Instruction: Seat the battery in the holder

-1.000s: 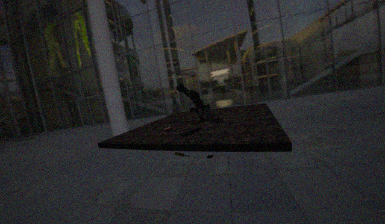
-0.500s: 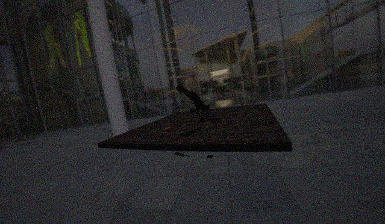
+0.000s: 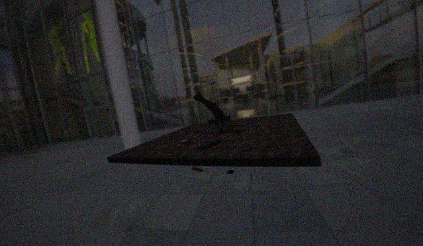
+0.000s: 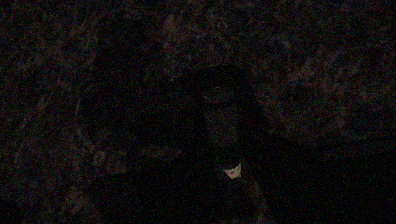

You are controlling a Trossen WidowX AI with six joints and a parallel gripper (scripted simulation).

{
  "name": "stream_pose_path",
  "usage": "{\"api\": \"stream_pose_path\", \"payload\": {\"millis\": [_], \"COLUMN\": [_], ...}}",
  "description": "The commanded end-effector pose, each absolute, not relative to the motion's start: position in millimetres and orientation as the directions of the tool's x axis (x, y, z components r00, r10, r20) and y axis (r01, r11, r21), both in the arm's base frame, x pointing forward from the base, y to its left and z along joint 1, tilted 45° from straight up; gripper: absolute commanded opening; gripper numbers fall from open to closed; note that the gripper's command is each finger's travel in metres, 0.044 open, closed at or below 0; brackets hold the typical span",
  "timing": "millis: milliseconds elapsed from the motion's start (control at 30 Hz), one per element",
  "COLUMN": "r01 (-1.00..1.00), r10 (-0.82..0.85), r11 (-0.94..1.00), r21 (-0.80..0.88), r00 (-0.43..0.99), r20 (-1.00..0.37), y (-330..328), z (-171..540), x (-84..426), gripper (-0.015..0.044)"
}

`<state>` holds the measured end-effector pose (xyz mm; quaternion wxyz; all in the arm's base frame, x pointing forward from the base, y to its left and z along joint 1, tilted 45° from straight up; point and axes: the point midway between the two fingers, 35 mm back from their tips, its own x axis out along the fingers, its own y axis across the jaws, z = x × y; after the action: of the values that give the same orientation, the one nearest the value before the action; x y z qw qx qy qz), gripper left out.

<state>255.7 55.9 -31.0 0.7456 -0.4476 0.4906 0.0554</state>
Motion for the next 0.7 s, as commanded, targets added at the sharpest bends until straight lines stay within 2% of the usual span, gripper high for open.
{"api": "stream_pose_path", "payload": {"millis": [0, 667], "r01": [-0.526, -0.527], "r10": [-0.347, -0.347], "r11": [0.592, 0.591], "r21": [-0.611, -0.610], "r00": [0.518, 0.517], "r20": [-0.782, -0.783], "y": [55, 46], "z": [-31, -28], "x": [254, 240], "gripper": [0.0074, 0.0074]}}
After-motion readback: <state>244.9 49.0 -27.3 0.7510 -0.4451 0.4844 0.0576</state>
